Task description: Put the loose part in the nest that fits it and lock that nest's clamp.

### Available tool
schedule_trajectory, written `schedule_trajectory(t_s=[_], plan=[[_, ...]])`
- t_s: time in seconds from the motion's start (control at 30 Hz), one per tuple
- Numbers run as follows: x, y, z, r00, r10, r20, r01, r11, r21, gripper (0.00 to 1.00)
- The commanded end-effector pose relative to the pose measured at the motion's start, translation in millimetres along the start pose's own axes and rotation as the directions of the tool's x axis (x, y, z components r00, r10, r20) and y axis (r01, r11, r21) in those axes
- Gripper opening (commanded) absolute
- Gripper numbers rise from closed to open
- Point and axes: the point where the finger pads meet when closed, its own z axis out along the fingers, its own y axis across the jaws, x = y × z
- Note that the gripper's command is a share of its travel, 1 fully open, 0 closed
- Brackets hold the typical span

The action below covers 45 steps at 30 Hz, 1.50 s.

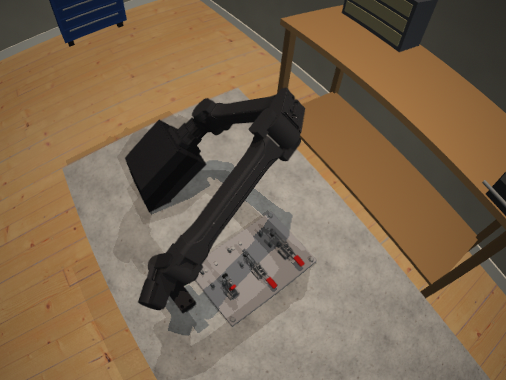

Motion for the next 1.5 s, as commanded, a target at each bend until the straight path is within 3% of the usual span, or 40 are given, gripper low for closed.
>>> schedule_trajectory(t_s=[0.0, 0.23, 0.3, 0.6, 0.63, 0.7, 1.1, 1.17, 1.2, 1.27, 1.47], plan=[[-22.7, -9.9, -8.3, 0.999, -0.03, 0.024, 0.029, 0.999, 0.028, 0.0], [-34.1, 0.8, -14.8, 0.998, -0.058, 0.029, 0.056, 0.997, 0.043, 0.0], [-17.4, 7.6, -8.0, 0.999, -0.028, 0.019, 0.028, 0.999, 0.024, 0.0], [-16.8, 26.6, -2.4, 0.999, -0.031, 0.011, 0.03, 0.999, 0.02, 0.0], [-12.9, 21.2, -15.1, 0.999, -0.009, 0.042, 0.008, 1.0, 0.025, 0.0], [-16.7, 37.1, -1.1, 0.999, -0.03, 0.011, 0.03, 0.999, 0.019, 0.0], [-15.9, 91.5, 5.2, 1.0, -0.03, 0.011, 0.029, 0.999, 0.017, 0.0], [-15.9, 91.5, 5.2, 1.0, -0.03, 0.011, 0.029, 0.999, 0.017, 0.0], [-13.4, 86.4, -8.5, 0.999, -0.006, 0.044, 0.005, 1.0, 0.022, 0.0], [-15.7, 104.9, 6.7, 1.0, -0.029, 0.011, 0.029, 0.999, 0.016, 0.0], [-15.5, 128.0, 9.3, 1.0, -0.029, 0.011, 0.029, 0.999, 0.015, 0.0]])
